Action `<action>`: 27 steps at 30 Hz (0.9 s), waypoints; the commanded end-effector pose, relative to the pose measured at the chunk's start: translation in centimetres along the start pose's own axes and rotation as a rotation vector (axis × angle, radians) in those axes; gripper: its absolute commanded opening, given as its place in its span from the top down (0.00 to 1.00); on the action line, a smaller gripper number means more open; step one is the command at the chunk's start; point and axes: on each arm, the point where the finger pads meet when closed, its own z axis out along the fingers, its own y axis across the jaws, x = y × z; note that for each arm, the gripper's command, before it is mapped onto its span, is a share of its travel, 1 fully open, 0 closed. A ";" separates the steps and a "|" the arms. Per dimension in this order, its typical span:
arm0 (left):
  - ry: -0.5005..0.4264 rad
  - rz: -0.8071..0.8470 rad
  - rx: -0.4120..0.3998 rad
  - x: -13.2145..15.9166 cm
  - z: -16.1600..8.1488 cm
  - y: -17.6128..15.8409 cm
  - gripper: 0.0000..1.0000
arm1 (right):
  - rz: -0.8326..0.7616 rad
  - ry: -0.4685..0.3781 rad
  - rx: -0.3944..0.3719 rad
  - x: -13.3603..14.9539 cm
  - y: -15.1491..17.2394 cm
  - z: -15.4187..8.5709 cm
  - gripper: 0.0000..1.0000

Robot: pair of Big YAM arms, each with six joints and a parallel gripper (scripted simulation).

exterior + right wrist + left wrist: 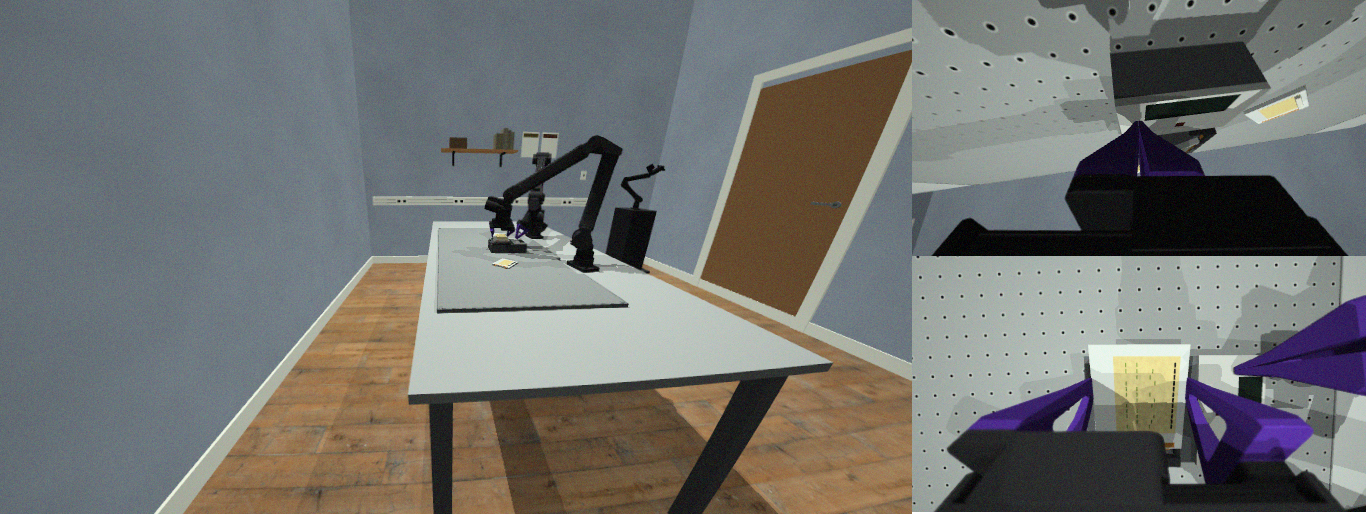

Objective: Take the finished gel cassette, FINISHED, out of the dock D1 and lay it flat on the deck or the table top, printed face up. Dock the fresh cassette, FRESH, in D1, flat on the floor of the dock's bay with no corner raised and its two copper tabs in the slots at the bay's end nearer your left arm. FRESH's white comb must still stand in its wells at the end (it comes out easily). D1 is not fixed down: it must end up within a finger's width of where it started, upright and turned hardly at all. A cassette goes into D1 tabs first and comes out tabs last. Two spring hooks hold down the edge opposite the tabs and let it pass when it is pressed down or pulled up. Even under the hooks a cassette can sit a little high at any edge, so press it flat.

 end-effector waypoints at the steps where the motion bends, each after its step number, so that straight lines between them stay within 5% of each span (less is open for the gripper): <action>1: -0.037 0.040 -0.060 -2.0 -1.9 2.5 1.00 | -0.069 -0.095 -0.120 -4.2 4.2 3.8 1.00; 27: -0.039 0.039 -0.067 -2.1 -2.3 2.8 1.00 | -0.069 -0.095 -0.120 -4.2 4.2 3.8 1.00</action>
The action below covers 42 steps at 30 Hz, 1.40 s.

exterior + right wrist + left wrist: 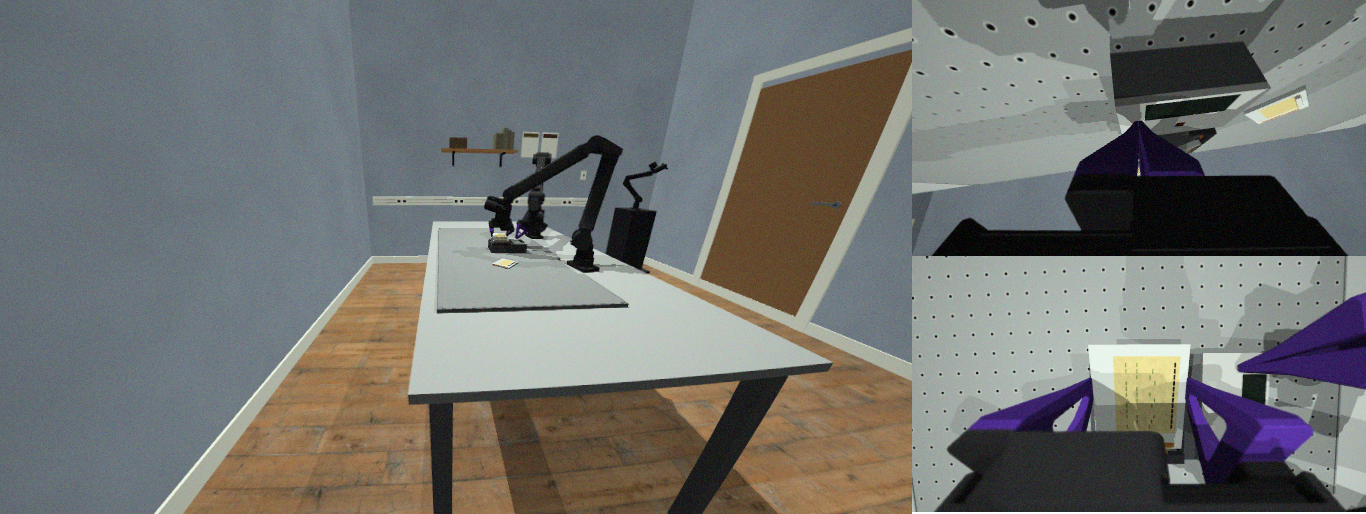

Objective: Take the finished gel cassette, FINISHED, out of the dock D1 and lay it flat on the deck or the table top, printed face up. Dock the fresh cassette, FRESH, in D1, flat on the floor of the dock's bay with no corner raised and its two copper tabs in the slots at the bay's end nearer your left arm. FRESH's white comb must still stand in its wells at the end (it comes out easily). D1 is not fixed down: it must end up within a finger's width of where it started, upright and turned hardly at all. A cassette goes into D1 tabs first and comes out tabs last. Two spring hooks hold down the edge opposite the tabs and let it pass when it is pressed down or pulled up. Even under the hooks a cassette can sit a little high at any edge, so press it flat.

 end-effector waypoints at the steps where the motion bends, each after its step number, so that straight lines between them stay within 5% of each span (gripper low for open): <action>1: -0.036 0.036 -0.058 -2.2 -2.0 2.4 1.00 | -0.069 -0.095 -0.120 -4.2 4.2 3.8 1.00; 42: -0.030 0.029 -0.050 -2.7 -2.9 2.2 1.00 | -0.069 -0.095 -0.120 -4.2 4.2 3.8 1.00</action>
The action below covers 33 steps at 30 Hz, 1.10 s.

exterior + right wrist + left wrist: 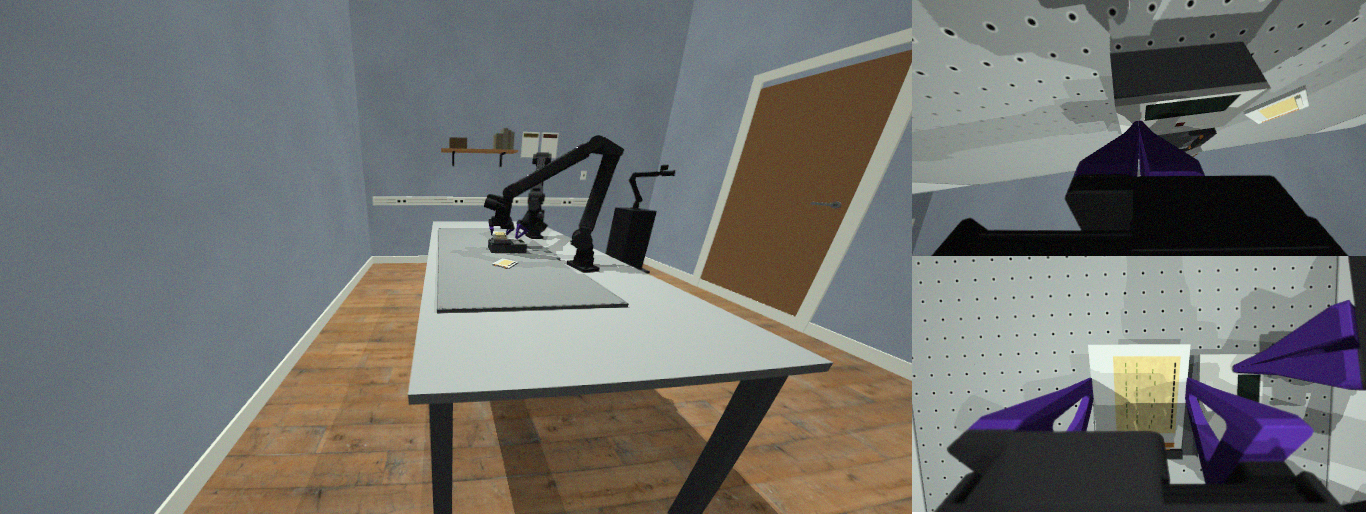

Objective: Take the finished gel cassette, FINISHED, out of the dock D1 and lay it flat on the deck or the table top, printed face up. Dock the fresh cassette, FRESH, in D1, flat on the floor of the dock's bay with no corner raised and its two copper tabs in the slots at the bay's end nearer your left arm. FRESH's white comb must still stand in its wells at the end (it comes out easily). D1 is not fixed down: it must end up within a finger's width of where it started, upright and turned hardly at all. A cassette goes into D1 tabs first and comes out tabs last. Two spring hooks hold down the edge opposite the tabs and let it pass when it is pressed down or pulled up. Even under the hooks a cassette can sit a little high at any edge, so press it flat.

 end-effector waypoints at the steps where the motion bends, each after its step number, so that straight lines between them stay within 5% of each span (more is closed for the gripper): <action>1: -0.030 0.028 -0.050 -2.2 -2.3 2.1 1.00 | -0.069 -0.095 -0.120 -4.2 4.2 3.8 1.00; 33: -0.029 0.027 -0.050 -2.4 -2.7 2.1 1.00 | -0.069 -0.095 -0.120 -4.2 4.2 3.8 1.00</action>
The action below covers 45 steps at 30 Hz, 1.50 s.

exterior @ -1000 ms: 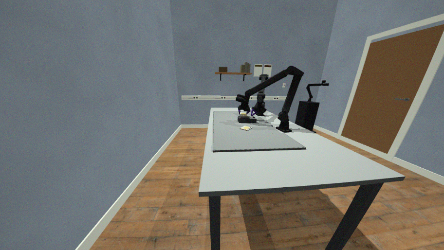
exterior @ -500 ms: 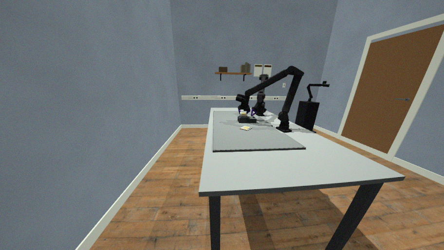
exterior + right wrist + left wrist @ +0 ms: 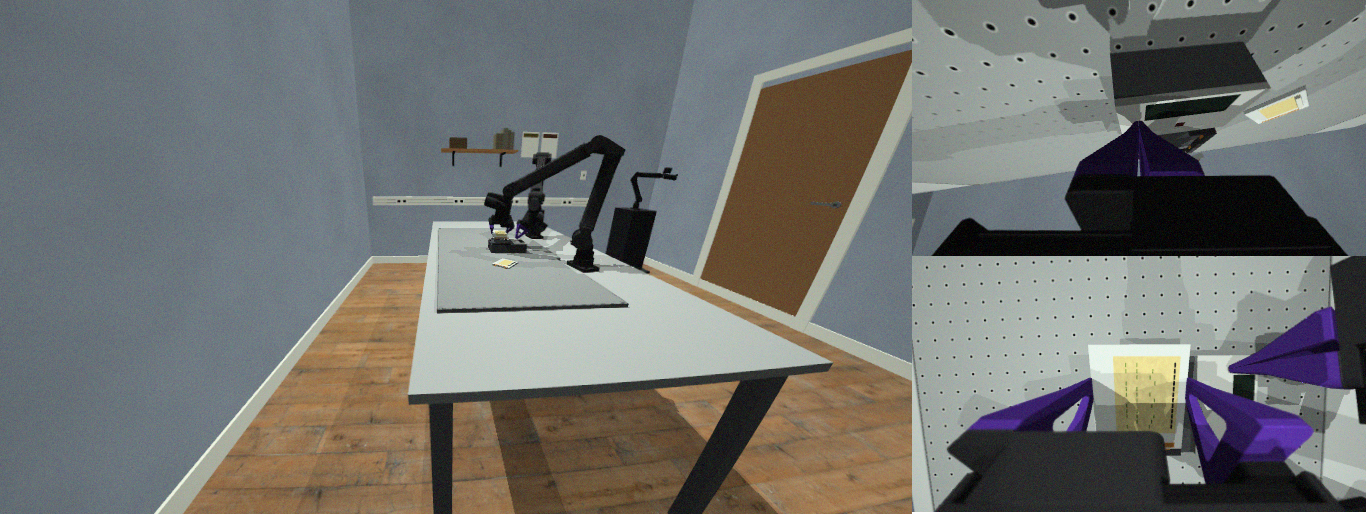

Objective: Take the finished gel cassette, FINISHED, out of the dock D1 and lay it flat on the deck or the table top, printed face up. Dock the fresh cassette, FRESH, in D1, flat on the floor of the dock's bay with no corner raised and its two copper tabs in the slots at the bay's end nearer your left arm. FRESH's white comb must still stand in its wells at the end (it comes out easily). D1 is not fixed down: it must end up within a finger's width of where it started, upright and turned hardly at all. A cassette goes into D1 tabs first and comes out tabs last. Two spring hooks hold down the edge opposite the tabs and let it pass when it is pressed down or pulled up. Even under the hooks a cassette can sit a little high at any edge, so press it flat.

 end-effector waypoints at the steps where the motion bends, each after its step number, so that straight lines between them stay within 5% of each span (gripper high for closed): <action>1: -0.029 0.027 -0.049 -2.0 -2.1 2.1 1.00 | -0.069 -0.095 -0.120 -4.2 4.2 3.8 1.00; 45: -0.005 0.005 -0.008 -2.0 -2.3 1.6 1.00 | -0.069 -0.095 -0.120 -4.2 4.2 3.8 1.00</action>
